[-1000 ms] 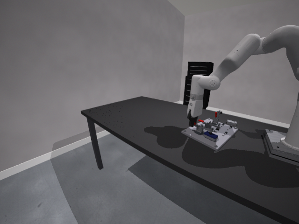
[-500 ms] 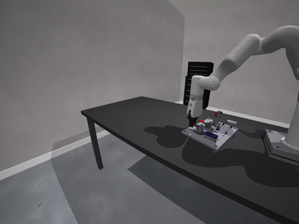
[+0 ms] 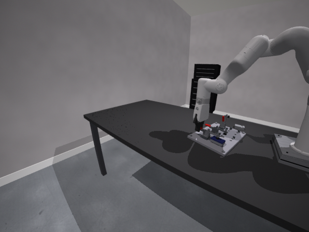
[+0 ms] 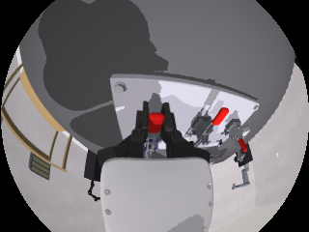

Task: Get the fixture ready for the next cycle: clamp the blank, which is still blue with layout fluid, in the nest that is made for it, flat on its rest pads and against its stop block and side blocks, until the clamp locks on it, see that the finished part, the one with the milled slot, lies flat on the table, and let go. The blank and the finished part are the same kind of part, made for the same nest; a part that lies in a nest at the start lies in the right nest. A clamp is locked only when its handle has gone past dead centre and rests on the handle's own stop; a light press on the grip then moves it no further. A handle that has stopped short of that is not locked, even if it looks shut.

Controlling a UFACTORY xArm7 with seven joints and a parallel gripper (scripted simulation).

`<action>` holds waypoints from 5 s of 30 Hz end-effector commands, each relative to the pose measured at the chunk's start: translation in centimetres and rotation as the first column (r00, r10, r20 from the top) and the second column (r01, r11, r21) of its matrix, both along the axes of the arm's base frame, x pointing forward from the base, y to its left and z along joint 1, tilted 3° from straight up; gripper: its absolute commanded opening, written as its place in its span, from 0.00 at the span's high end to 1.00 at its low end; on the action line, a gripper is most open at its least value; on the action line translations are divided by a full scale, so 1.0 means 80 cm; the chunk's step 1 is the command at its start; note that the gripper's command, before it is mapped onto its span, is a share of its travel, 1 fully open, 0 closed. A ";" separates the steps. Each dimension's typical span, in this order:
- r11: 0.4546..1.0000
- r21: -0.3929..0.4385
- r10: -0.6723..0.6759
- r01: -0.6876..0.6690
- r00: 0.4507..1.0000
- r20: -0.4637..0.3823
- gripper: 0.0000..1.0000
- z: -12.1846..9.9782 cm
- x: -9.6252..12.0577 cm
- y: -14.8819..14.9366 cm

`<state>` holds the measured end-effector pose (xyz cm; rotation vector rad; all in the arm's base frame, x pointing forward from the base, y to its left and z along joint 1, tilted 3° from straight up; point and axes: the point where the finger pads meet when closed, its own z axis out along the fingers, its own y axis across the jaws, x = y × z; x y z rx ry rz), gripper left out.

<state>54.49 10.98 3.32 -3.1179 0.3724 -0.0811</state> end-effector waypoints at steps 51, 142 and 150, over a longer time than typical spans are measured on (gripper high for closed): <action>1.000 0.001 0.001 -0.001 1.000 0.002 0.53 -0.005 0.004 0.000; 1.000 0.001 0.001 -0.001 1.000 0.002 1.00 0.058 -0.003 0.000; 1.000 0.001 0.001 -0.001 1.000 0.002 1.00 0.062 -0.004 0.000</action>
